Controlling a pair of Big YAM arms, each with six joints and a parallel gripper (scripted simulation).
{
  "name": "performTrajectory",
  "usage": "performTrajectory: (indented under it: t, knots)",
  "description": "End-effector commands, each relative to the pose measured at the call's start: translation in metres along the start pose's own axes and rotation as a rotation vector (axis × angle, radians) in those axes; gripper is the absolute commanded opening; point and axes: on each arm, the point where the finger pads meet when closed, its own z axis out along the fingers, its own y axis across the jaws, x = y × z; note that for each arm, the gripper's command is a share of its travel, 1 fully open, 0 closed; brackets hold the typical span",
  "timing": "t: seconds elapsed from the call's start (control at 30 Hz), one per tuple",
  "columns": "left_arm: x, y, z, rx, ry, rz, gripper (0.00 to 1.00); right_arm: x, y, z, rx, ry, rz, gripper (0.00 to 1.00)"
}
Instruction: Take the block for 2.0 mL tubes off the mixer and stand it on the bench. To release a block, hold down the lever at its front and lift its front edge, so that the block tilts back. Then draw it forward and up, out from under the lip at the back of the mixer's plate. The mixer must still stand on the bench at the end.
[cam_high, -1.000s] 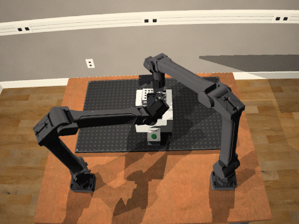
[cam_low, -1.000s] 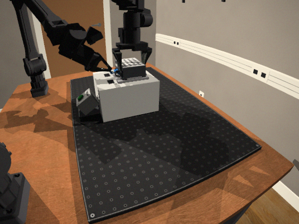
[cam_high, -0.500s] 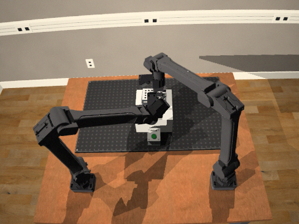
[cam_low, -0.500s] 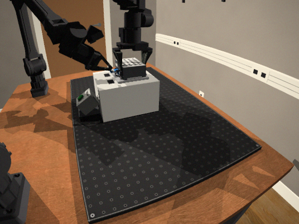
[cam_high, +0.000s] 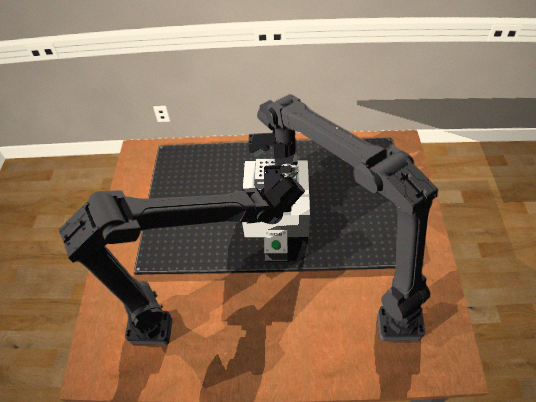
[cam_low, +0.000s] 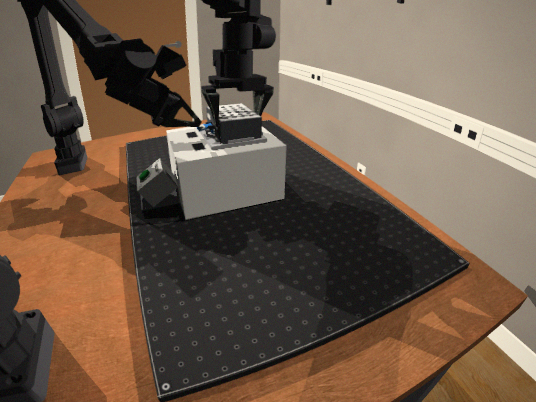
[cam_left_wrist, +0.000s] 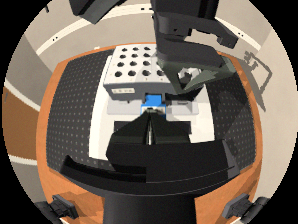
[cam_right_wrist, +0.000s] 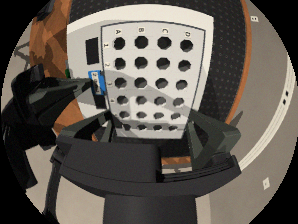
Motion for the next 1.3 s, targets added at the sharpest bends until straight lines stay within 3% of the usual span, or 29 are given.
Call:
performTrajectory:
  t: [0.0,1.27]
  knots:
    - [0.0263,0.0084,0.0130,-0.030,0.050,0.057,0.00,-0.0077,-0.0106,-0.0171,0.010,-0.027,-0.008,0.00]
    - [0.0273,0.0120,0.0146,-0.029,0.042,0.048,0.00,-0.0095,-0.0096,-0.0182,0.015,-0.028,-0.011,0.00]
